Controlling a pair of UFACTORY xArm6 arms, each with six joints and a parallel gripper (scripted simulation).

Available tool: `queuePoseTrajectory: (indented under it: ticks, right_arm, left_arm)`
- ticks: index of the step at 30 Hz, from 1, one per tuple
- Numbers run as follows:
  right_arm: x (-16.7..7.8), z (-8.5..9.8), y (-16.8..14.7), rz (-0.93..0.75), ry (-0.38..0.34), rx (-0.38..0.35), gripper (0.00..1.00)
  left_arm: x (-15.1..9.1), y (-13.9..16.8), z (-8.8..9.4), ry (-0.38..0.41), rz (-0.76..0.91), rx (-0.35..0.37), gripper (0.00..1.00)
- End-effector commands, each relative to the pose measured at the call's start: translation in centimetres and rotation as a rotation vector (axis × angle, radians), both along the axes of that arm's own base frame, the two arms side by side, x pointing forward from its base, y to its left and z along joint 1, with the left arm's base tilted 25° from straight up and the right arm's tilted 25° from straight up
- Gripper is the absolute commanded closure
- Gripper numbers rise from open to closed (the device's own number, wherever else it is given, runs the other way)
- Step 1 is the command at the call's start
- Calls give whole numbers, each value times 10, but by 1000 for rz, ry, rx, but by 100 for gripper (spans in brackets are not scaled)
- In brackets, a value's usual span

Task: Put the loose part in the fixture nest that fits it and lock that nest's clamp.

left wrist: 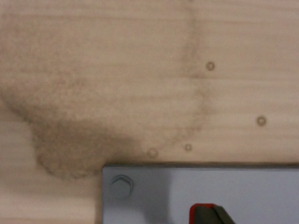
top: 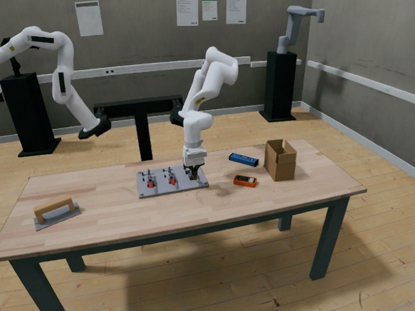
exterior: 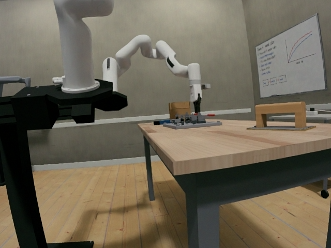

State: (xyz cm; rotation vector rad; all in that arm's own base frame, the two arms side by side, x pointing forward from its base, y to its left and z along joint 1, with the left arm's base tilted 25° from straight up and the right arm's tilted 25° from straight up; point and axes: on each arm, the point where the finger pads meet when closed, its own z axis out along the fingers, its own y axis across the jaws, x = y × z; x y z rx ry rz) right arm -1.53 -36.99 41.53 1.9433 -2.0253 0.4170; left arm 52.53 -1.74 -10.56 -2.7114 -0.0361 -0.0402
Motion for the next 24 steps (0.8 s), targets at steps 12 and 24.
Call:
queuePoseTrajectory:
  ticks: [12, 24]
  right_arm:
    - [0, 3, 0, 0, 0, -7, 0]
    - [0, 3, 0, 0, 0, -7, 0]
  left_arm:
    - [1, 0, 0, -3, -1, -1, 100]
    - [1, -2, 4, -3, -1, -1, 100]
